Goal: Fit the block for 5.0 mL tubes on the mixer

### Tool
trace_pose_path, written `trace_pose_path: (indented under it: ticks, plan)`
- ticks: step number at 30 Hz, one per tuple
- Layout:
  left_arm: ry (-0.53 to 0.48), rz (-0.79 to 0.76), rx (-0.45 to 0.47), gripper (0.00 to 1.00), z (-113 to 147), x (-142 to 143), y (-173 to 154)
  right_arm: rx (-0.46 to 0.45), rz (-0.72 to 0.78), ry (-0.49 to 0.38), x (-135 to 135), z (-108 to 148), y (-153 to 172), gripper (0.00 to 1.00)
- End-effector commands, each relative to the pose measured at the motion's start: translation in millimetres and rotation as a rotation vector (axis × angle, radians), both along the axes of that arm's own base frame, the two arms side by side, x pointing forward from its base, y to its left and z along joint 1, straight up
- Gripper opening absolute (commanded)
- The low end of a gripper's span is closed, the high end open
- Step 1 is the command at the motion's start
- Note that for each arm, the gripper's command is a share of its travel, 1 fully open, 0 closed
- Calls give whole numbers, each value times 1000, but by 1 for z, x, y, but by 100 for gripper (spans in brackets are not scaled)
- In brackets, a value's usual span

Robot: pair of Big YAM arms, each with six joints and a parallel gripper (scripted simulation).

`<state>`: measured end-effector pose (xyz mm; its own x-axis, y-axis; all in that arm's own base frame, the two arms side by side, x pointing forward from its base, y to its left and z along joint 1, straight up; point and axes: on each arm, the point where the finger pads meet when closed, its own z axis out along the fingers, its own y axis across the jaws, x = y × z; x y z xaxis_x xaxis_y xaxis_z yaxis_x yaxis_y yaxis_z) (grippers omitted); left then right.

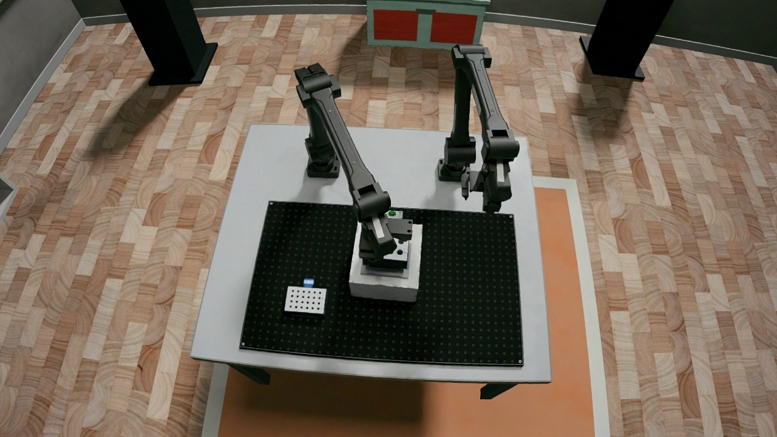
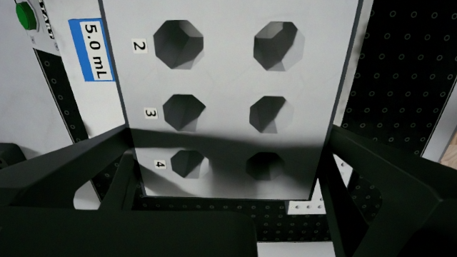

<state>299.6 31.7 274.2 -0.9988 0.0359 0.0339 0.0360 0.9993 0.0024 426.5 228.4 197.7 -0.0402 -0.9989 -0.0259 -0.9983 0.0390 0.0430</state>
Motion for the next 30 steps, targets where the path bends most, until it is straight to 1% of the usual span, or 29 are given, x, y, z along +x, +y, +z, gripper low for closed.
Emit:
trace_pose_path:
  ticks: [1,20,25,30]
  plan:
    - [-29,7,3,100,12,6,-1,80,-11,-147,25,68,6,0]
    - [-27,7,3,100,11,6,-1,81,11,-144,20,67,18,0]
    - [-27,7,4,100,11,6,-1,81,9,-144,21,66,17,0]
    - [-27,7,4,100,10,6,-1,79,-12,-144,26,66,8,0]
